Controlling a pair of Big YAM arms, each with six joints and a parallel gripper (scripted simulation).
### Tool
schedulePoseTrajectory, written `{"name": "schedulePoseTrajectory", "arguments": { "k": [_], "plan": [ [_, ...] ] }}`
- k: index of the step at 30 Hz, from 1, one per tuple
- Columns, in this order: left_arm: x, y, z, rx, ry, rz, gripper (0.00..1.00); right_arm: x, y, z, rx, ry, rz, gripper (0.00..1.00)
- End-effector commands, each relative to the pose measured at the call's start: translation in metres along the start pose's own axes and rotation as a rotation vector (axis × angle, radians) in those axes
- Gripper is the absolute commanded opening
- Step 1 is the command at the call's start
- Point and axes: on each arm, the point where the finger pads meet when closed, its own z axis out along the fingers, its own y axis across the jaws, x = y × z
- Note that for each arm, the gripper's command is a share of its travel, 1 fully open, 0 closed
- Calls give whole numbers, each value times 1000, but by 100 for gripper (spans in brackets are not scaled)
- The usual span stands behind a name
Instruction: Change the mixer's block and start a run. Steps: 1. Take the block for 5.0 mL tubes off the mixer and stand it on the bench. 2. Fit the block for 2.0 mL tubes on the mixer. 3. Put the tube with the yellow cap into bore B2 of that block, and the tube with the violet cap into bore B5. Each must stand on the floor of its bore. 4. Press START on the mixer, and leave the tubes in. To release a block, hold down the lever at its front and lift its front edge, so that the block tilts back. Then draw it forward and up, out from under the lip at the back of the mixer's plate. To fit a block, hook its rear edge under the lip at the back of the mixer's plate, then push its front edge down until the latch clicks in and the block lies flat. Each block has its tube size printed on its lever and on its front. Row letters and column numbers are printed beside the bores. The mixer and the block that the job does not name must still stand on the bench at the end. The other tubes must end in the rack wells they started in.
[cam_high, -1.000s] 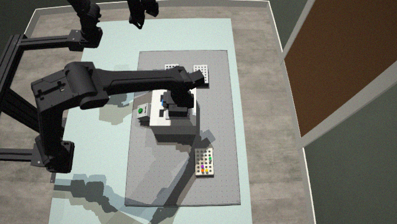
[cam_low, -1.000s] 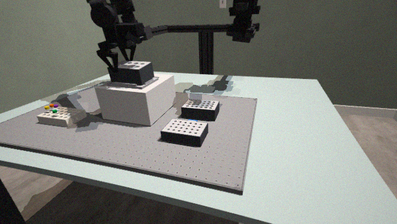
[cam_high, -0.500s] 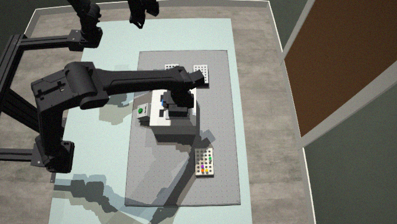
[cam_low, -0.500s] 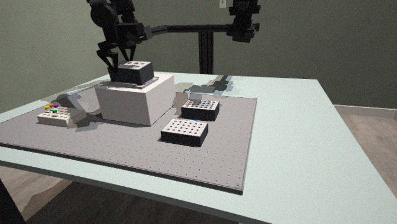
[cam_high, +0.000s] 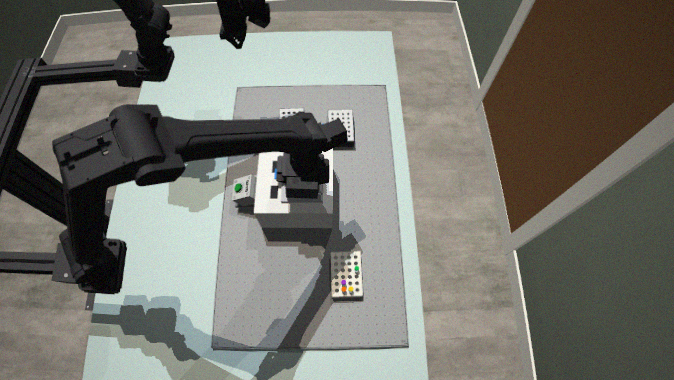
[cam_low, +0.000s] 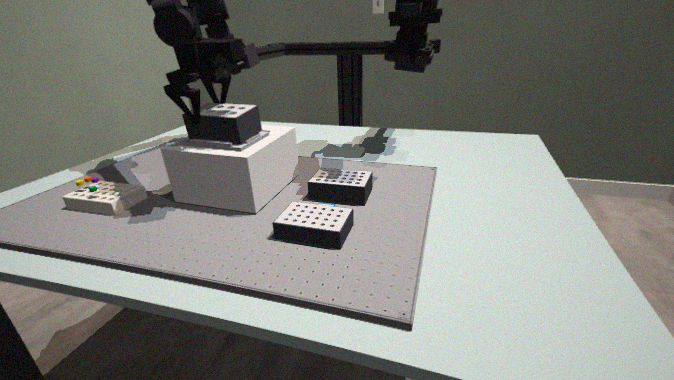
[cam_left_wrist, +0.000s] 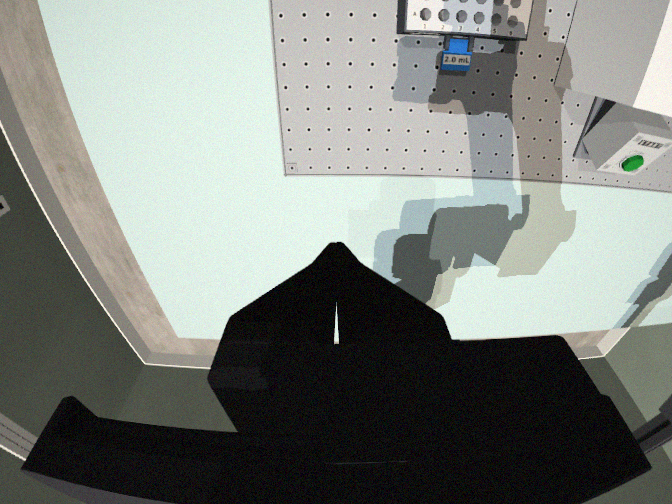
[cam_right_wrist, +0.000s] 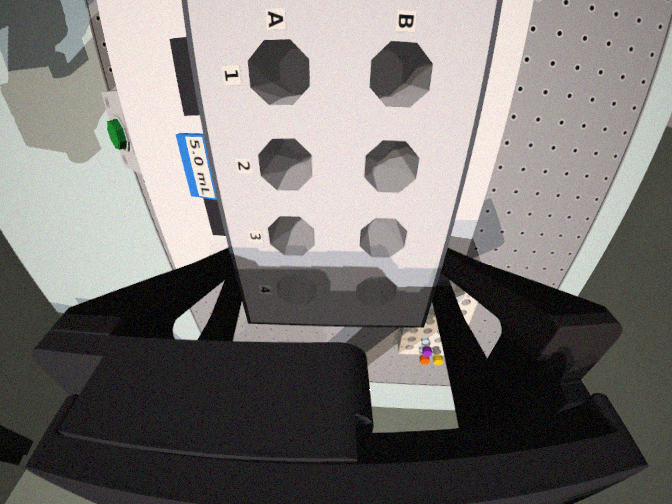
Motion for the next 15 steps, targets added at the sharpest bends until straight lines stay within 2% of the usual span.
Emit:
{"name": "schedulePoseTrajectory", "arguments": {
  "k": [1,15],
  "plan": [
    [-28,5,-17,-4,-72,-4,0,-19,-13,-46,69,-55,-42,0],
    [-28,5,-16,-5,-72,-3,0,-18,-14,-47,70,-56,-39,0]
  ]
}}
